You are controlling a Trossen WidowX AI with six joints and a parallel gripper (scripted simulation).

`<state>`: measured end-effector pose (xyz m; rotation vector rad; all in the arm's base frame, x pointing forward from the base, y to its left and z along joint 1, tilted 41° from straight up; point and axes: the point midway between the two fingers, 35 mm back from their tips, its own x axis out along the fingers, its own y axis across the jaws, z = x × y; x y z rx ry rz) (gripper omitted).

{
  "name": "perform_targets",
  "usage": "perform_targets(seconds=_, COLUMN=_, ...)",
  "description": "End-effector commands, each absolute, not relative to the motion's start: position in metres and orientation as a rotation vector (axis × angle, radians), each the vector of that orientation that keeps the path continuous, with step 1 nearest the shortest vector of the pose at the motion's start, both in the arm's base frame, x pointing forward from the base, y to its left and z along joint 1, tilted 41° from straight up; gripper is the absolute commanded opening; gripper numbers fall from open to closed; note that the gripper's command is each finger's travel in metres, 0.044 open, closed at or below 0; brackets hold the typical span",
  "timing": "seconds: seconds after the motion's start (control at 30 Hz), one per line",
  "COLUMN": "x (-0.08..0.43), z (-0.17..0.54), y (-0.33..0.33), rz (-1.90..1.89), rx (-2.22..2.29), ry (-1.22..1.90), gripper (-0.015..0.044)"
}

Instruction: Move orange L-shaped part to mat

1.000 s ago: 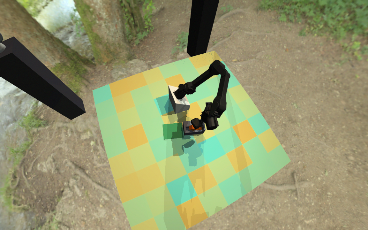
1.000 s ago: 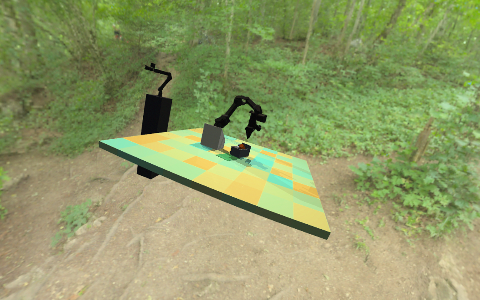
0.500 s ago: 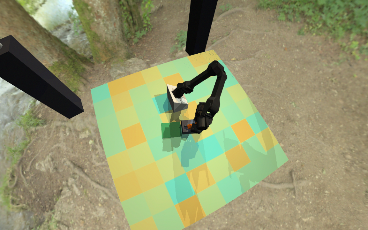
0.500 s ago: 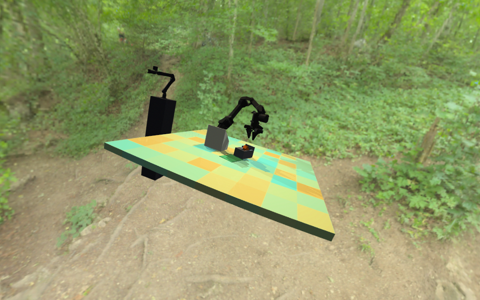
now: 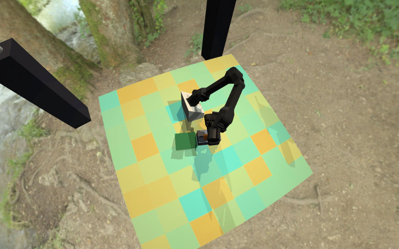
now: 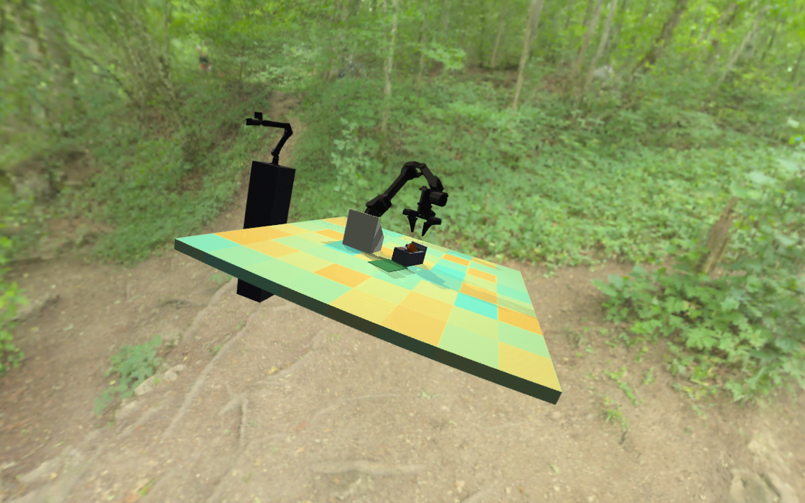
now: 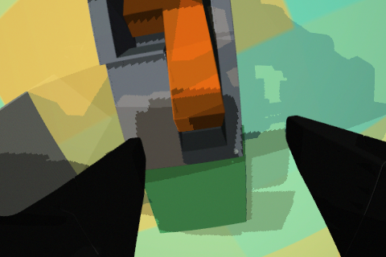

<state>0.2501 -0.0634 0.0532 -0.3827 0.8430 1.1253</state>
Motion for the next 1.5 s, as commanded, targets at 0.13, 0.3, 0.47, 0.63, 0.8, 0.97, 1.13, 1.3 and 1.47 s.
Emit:
perform_targets(seconds=0.13, x=0.252, z=0.03, y=-0.045, rz=1.138, rx=-0.383, ry=0.843, gripper=0.028)
perform_targets(seconds=0.3, x=0.253, z=0.027, y=-0.042, rz=1.139, rx=-0.383, ry=0.843, gripper=0.028)
perform_targets(seconds=0.47, x=0.254, z=0.022, y=-0.039, rz=1.138, rx=-0.383, ry=0.843, gripper=0.028)
perform_targets(seconds=0.63, x=0.256, z=0.016, y=-0.034, rz=1.138, rx=-0.384, ry=0.844, gripper=0.028)
perform_targets(seconds=0.8, x=0.257, z=0.009, y=-0.028, rz=1.138, rx=-0.383, ry=0.843, gripper=0.028)
perform_targets(seconds=0.97, x=0.258, z=0.003, y=-0.023, rz=1.138, rx=-0.383, ry=0.843, gripper=0.028)
perform_targets(seconds=1.13, x=0.259, z=-0.002, y=-0.018, rz=1.138, rx=-0.383, ry=0.842, gripper=0.028)
perform_targets(seconds=1.3, x=0.26, z=-0.008, y=-0.012, rz=1.139, rx=-0.382, ry=0.841, gripper=0.028)
perform_targets(seconds=1.47, x=0.26, z=-0.009, y=-0.012, rz=1.139, rx=-0.382, ry=0.841, gripper=0.028)
